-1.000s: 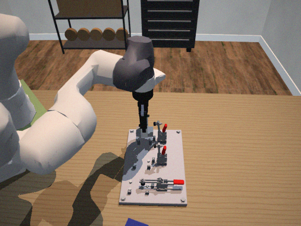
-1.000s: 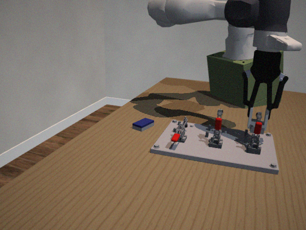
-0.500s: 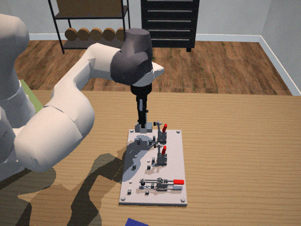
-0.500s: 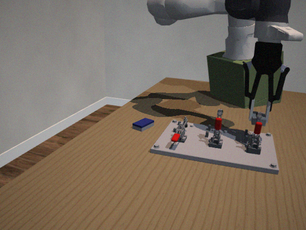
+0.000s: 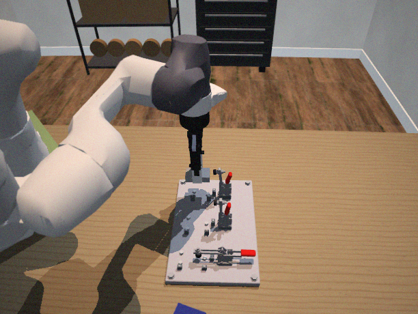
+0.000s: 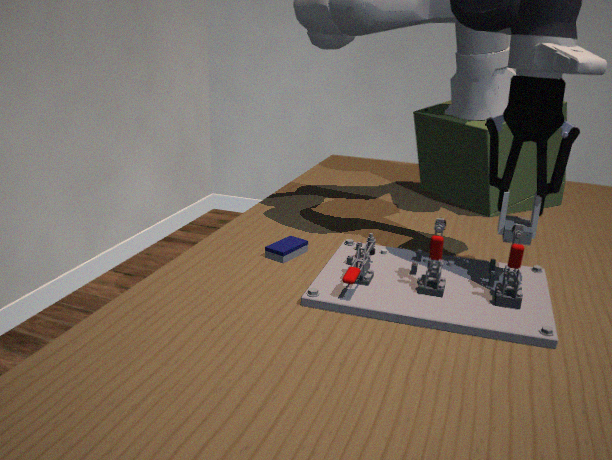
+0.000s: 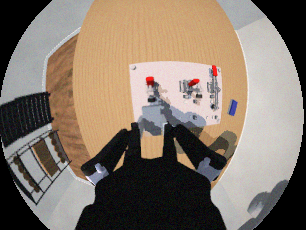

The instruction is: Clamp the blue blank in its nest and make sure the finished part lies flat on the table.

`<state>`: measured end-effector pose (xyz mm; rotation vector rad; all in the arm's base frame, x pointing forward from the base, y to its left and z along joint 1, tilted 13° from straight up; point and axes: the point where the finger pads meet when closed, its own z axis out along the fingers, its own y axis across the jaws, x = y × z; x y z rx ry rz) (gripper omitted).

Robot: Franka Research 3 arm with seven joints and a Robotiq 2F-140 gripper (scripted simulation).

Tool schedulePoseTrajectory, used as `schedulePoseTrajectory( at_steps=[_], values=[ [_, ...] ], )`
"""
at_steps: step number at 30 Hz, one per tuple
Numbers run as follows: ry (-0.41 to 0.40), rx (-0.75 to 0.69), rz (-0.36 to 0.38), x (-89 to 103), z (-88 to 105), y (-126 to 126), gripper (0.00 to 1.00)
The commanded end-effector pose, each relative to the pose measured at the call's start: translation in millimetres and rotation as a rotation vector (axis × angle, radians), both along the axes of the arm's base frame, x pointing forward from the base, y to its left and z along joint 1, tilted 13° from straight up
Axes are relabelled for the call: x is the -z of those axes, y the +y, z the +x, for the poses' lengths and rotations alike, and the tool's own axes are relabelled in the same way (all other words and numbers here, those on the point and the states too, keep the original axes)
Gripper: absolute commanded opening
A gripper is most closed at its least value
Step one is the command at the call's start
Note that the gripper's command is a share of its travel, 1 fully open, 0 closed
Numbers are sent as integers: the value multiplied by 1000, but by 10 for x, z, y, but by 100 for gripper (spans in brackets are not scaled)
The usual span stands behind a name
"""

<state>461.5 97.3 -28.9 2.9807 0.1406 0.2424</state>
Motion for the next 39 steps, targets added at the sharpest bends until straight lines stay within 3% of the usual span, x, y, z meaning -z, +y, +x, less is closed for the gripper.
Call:
schedulePoseTrajectory(
  at_steps=[1, 27, 39],
  values=[
    [-1, 7, 0, -13, -3, -10, 0],
    [-2, 17, 1, 2, -11, 97, 0],
    [-2, 17, 1, 55, -42, 474, 0]
  ],
)
